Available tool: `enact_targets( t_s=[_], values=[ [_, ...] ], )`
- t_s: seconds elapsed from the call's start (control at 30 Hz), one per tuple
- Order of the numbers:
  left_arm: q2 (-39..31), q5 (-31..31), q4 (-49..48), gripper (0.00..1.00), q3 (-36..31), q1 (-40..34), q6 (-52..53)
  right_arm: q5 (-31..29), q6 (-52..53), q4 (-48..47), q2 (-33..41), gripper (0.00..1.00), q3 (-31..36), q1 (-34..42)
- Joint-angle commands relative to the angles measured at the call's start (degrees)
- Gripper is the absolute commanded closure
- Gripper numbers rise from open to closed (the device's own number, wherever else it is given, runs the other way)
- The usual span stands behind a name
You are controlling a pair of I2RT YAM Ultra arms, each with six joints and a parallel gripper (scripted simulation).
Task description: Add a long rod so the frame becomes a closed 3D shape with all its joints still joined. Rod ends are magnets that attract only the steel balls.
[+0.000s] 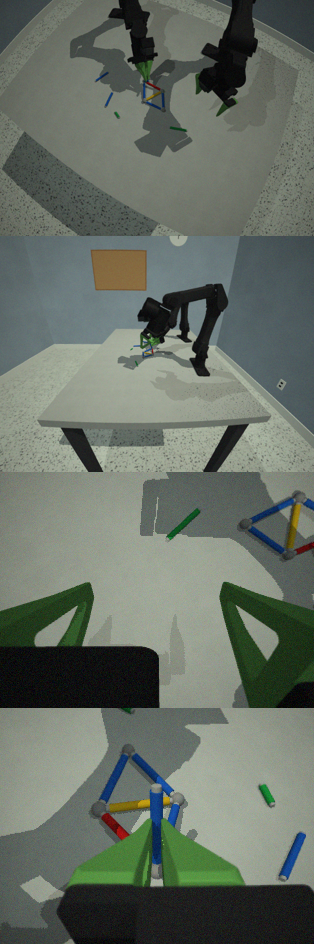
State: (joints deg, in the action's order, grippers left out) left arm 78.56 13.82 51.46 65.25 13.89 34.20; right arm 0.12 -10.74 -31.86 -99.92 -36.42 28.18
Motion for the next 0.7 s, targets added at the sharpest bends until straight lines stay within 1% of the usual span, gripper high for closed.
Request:
enact_targets(
  t_s=[0.0, 0.17, 0.3, 0.37, 0.5, 0.67],
  values=[
    [2.87, 7.3, -4.7, 0.0, -0.82, -3.99, 8.43, 0.13, -0.05, -0.82, -0.06, 1.0, 0.52, -0.47],
    [8.04, 13.54, -8.81, 0.0, -1.47, -10.37, 16.46, 0.13, -0.05, -0.82, -0.06, 1.0, 0.52, -0.47],
    [11.98, 16.55, -10.78, 0.0, -1.54, -14.44, 20.13, 0.13, -0.05, -0.82, -0.06, 1.0, 0.52, -0.47],
    [11.98, 16.55, -10.78, 0.0, -1.54, -14.44, 20.13, 0.13, -0.05, -0.82, -0.06, 1.0, 0.52, -0.47],
    [14.24, 16.68, -10.42, 0.0, -1.1, -16.17, 20.19, 0.13, -0.05, -0.82, -0.06, 1.0, 0.52, -0.47],
    [13.84, 16.57, -10.34, 0.0, -1.03, -16.03, 20.06, 0.13, -0.05, -0.82, -0.06, 1.0, 0.52, -0.47]
  ],
)
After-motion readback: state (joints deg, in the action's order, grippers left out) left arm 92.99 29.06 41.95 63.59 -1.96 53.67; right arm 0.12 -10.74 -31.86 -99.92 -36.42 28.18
